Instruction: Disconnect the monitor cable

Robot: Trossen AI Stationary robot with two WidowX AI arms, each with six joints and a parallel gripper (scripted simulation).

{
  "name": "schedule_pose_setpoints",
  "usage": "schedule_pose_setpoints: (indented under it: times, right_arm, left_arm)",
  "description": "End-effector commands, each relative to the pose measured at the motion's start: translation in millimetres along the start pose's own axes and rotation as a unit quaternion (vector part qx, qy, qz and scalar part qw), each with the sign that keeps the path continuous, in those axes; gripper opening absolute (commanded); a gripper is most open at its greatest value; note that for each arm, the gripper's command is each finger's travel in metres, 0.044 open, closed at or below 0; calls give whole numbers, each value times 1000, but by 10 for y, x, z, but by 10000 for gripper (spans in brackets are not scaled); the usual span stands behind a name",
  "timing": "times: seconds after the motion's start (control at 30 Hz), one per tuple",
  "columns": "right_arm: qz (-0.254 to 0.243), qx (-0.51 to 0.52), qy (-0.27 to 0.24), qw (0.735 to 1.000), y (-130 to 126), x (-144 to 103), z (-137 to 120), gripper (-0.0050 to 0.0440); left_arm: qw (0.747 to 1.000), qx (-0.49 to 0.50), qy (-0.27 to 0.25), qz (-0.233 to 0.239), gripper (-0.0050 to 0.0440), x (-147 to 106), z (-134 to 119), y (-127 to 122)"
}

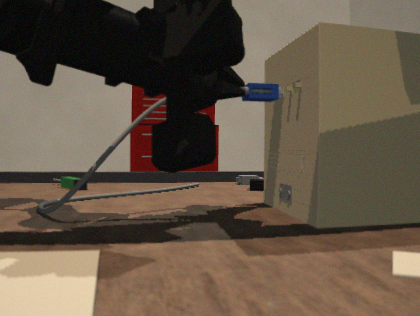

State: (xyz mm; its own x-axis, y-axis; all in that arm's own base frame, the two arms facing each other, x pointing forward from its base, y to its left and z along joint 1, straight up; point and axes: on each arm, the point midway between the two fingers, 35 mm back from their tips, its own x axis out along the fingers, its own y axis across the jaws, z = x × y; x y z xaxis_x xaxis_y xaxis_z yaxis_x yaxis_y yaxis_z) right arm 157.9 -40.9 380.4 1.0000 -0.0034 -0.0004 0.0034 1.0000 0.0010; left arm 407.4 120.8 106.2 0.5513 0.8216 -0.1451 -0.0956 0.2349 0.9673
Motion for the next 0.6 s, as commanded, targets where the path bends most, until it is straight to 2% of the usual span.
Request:
schedule_pose_setpoints:
  times: [0.0,0.57]
  right_arm:
    - [2,-4,-1,1000,15,-3,33,440]
    - [2,-4,-1,1000,15,-3,33,440]
  left_arm:
    - [1000,-19,-1,-1,0,-5,21,86]
    - [996,-78,-3,-42,0,-1,23,119]
